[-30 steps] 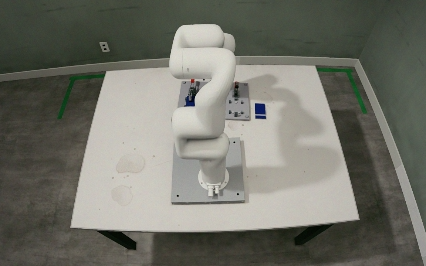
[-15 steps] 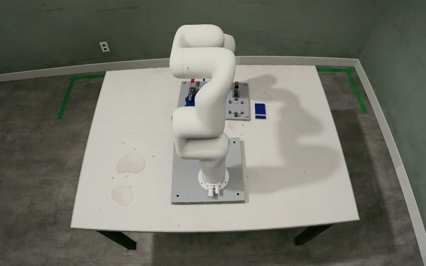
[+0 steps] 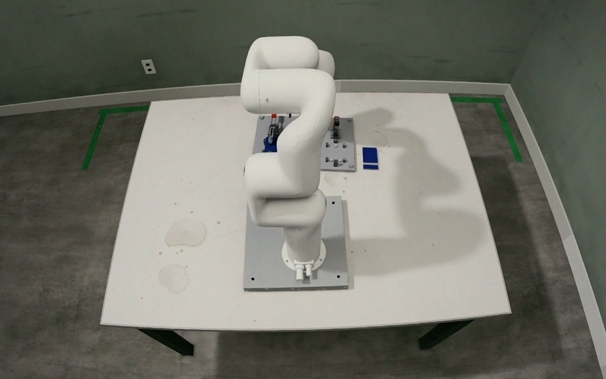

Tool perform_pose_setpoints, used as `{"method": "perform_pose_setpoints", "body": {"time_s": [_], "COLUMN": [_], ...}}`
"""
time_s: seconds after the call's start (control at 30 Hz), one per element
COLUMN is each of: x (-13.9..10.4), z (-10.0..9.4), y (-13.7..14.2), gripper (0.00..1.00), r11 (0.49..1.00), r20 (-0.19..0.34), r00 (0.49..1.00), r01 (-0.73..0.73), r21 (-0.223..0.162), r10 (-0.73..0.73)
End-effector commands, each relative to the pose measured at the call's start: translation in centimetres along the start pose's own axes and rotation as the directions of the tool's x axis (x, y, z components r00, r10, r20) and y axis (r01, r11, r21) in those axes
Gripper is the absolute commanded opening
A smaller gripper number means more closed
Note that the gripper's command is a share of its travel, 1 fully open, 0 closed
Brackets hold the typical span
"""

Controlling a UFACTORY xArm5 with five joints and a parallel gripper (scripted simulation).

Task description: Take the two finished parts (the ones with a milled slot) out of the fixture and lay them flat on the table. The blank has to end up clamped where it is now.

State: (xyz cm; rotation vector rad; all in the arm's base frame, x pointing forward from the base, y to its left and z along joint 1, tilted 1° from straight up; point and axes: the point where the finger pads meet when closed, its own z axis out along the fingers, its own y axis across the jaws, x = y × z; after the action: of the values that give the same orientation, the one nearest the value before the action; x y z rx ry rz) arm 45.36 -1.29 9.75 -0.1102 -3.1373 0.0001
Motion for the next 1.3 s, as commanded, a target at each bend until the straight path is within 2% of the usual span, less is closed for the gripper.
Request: {"method": "perform_pose_setpoints", "body": {"time_s": [0.0, 0.7, 1.27], "x": [0.9, 6.6, 7.2], "z": [-0.2, -0.1, 0.0], "y": [0.0, 0.0, 0.0], "gripper": [1.00, 1.00, 1.00], "r11": [1.000, 1.000, 1.000], "r20": [0.004, 0.004, 0.004], "r00": [1.000, 1.000, 1.000], "r01": [0.000, 0.000, 0.000], "r21": [0.000, 0.000, 0.000], "r10": [0.000, 0.000, 0.000]}}
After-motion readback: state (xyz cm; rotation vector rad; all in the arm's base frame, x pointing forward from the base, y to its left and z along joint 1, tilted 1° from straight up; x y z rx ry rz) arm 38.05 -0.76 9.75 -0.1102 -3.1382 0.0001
